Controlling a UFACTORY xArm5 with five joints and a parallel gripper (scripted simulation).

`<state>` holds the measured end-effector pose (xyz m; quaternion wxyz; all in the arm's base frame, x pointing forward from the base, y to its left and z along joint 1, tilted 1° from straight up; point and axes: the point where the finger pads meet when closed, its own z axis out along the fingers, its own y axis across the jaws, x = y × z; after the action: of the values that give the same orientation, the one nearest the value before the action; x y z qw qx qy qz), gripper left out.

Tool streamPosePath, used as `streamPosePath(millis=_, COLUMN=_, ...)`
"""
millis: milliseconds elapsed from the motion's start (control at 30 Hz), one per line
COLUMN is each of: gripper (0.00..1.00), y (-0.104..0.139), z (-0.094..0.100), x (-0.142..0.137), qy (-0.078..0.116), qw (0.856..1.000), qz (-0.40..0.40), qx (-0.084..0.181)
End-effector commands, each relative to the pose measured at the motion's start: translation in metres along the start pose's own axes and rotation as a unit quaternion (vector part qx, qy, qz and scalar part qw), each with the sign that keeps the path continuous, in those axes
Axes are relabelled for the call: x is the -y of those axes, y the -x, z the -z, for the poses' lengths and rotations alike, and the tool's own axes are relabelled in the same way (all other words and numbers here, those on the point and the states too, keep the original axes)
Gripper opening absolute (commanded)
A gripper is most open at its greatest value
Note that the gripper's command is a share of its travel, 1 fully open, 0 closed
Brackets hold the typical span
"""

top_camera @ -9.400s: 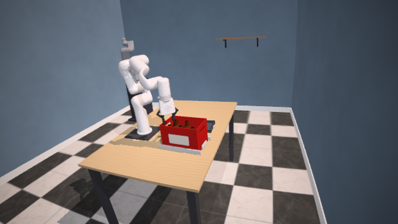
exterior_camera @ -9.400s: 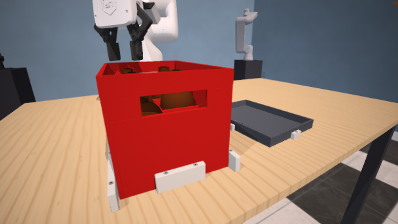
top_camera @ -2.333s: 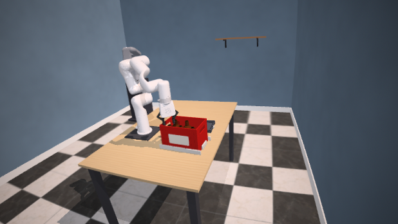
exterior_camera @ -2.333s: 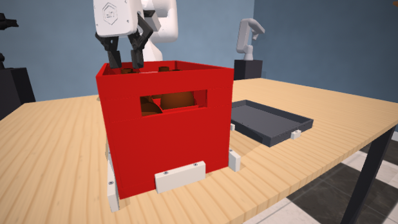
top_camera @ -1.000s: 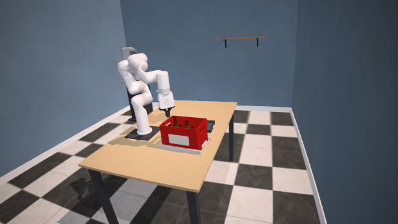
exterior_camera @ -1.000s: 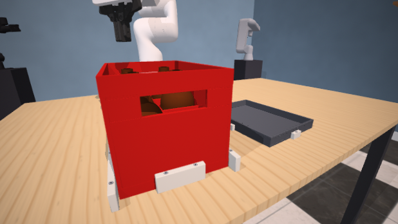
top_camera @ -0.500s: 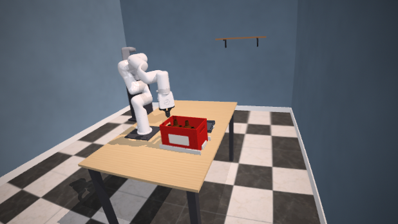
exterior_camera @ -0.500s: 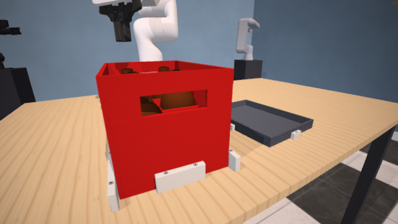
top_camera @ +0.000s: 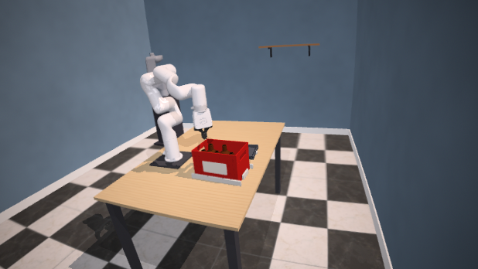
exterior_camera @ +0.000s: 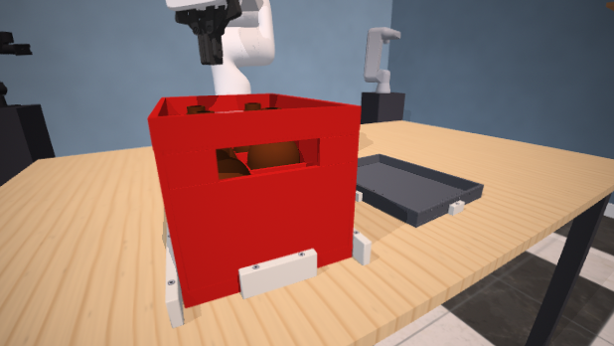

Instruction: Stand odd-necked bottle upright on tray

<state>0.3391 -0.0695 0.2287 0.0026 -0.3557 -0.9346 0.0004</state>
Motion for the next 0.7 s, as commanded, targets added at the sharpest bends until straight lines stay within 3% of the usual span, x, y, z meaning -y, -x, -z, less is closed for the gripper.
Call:
streamPosePath(millis=0, gripper=0.00, y=-0.029, z=0.001, x=-0.030, qy=0.001, qw=1.000, qz=0.000, qx=0.001)
streamPosePath(millis=167, gripper=0.00, y=-0.041, z=0.000, x=-0.039, qy=0.000, qw=1.000, qz=0.000, qx=0.001)
streamPosePath(millis=200, gripper=0.65, y=-0.041, z=0.000, x=-0.039, qy=0.000, qw=1.000, qz=0.000, qx=0.001)
streamPosePath(millis=667, gripper=0.65, y=-0.041, z=0.000, x=-0.039, qy=0.000, qw=1.000, qz=0.000, qx=0.001)
